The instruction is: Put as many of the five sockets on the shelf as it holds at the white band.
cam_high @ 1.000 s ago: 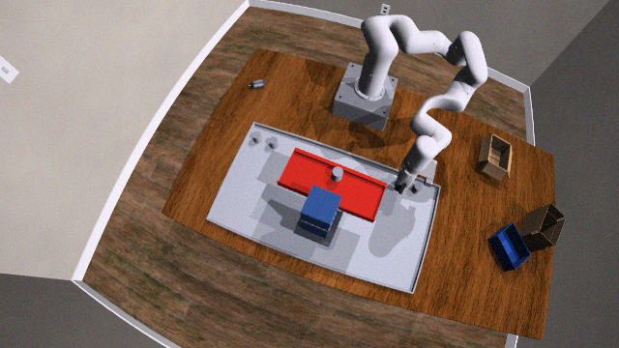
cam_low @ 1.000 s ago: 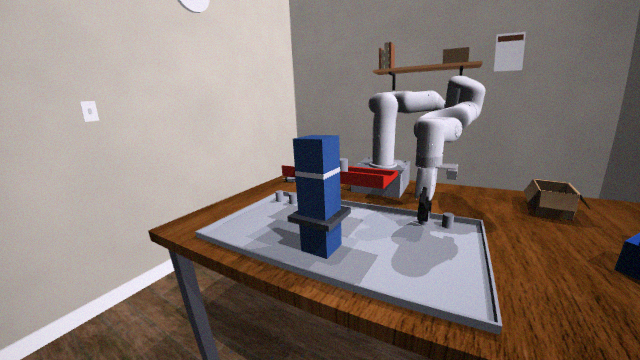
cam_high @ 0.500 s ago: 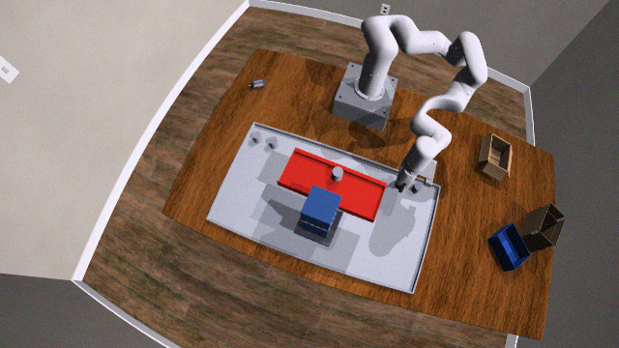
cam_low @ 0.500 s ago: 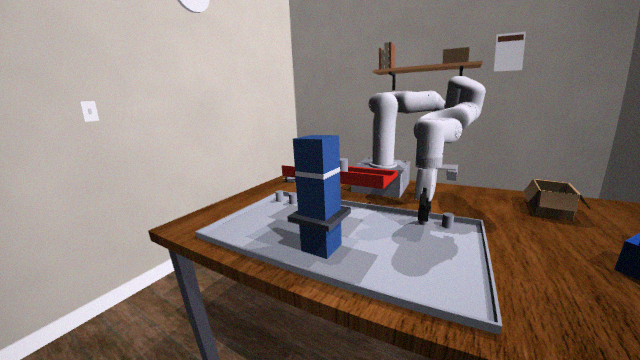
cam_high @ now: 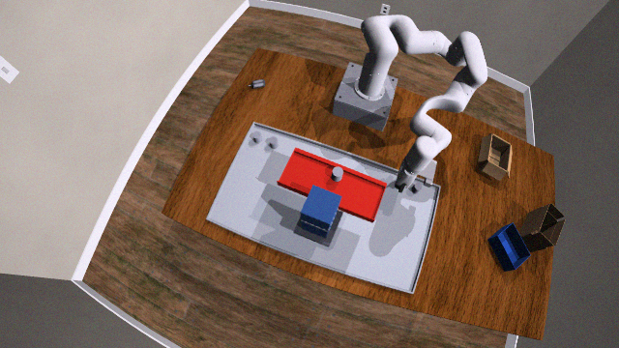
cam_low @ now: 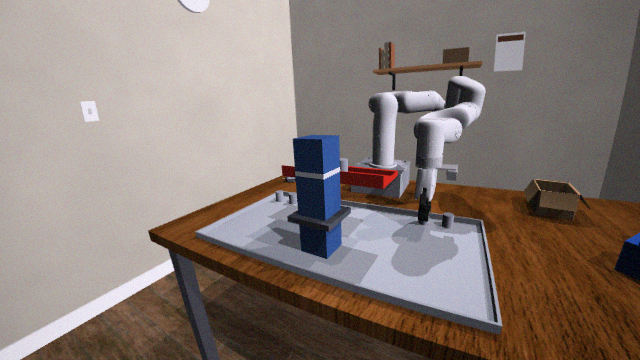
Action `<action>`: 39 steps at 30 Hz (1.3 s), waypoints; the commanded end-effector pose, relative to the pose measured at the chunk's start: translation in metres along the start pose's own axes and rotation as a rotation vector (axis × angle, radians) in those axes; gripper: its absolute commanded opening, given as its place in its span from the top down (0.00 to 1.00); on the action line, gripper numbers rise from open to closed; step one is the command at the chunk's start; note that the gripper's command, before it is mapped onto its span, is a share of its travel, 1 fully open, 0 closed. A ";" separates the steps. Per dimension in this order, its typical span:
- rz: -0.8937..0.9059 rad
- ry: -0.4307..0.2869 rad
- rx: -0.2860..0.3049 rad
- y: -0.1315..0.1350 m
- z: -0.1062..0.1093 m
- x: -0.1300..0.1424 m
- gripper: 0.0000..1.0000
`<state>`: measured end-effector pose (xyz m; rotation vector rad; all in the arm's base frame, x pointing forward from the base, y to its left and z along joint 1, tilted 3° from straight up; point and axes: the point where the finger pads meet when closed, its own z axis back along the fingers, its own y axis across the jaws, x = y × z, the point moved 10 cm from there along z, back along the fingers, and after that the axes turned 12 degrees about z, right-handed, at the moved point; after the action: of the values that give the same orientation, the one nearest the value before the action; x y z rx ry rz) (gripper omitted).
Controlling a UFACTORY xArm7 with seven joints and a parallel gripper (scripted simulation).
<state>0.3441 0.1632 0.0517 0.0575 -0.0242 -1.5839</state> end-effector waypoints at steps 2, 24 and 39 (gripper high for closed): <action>0.000 0.002 0.003 0.001 0.001 0.000 1.00; 0.000 0.002 0.003 0.001 0.001 0.000 1.00; 0.000 0.002 0.003 0.001 0.030 0.000 1.00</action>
<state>0.3429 0.1626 0.0785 0.0585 -0.0245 -1.5843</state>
